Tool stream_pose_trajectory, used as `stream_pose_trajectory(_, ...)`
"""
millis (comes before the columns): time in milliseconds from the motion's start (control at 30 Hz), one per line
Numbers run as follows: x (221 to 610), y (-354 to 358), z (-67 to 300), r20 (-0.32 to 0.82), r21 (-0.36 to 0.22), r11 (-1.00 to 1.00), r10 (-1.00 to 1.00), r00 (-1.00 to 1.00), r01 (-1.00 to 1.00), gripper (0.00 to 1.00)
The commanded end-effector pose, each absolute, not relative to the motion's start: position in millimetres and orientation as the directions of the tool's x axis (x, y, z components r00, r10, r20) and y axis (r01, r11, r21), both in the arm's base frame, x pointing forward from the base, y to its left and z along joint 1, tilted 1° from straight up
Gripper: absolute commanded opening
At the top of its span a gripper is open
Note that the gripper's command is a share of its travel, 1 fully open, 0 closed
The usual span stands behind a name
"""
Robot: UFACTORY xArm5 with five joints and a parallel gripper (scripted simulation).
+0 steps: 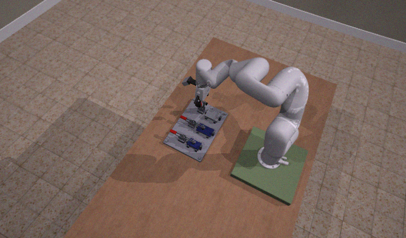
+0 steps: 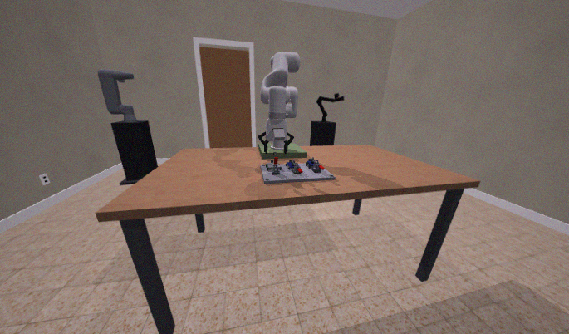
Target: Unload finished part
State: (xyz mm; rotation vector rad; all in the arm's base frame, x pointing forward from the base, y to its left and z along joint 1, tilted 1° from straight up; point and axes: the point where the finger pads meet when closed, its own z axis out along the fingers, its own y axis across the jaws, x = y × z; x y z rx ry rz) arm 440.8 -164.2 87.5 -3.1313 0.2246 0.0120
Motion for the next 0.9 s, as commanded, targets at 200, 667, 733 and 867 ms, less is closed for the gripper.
stream_pose_trajectory(200,442.0,-164.7,87.1,-0.004,-0.001,-0.990,-0.143,0.990,-0.143,1.00)
stream_pose_trajectory(667,428.6,-162.7,87.1,-0.004,-0.001,-0.990,-0.143,0.990,-0.143,1.00)
stream_pose_trajectory(733,423.5,-162.0,87.1,-0.004,-0.001,-0.990,-0.143,0.990,-0.143,1.00)
stream_pose_trajectory(867,417.8,-161.2,87.1,-0.004,-0.001,-0.990,-0.143,0.990,-0.143,1.00)
